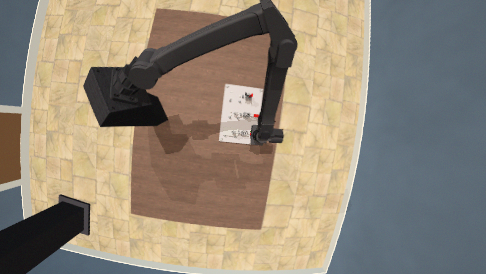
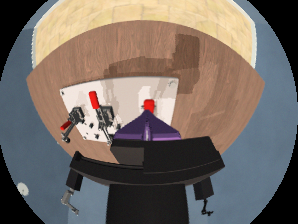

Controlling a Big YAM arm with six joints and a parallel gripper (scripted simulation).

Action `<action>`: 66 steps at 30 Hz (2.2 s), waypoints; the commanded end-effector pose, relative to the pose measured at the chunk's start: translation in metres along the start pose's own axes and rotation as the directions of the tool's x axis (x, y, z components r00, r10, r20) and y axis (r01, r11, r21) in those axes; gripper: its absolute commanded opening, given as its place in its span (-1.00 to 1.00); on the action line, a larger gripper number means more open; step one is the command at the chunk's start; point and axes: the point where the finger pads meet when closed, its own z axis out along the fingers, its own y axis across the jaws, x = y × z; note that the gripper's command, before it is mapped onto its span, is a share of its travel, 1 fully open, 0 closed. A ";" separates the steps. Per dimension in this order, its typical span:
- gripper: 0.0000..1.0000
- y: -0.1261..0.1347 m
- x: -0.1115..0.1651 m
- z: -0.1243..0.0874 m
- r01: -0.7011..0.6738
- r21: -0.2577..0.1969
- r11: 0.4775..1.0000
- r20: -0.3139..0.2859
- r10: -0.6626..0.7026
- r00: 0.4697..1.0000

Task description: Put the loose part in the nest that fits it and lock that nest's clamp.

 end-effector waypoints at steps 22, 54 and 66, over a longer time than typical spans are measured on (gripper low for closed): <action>-1.00 -0.016 -0.011 -0.002 -0.004 0.017 1.000 0.035 0.004 0.999; -1.00 0.003 -0.007 0.012 -0.001 -0.004 1.000 0.003 0.001 1.000; -1.00 0.003 -0.007 0.012 -0.001 -0.004 1.000 0.003 0.001 1.000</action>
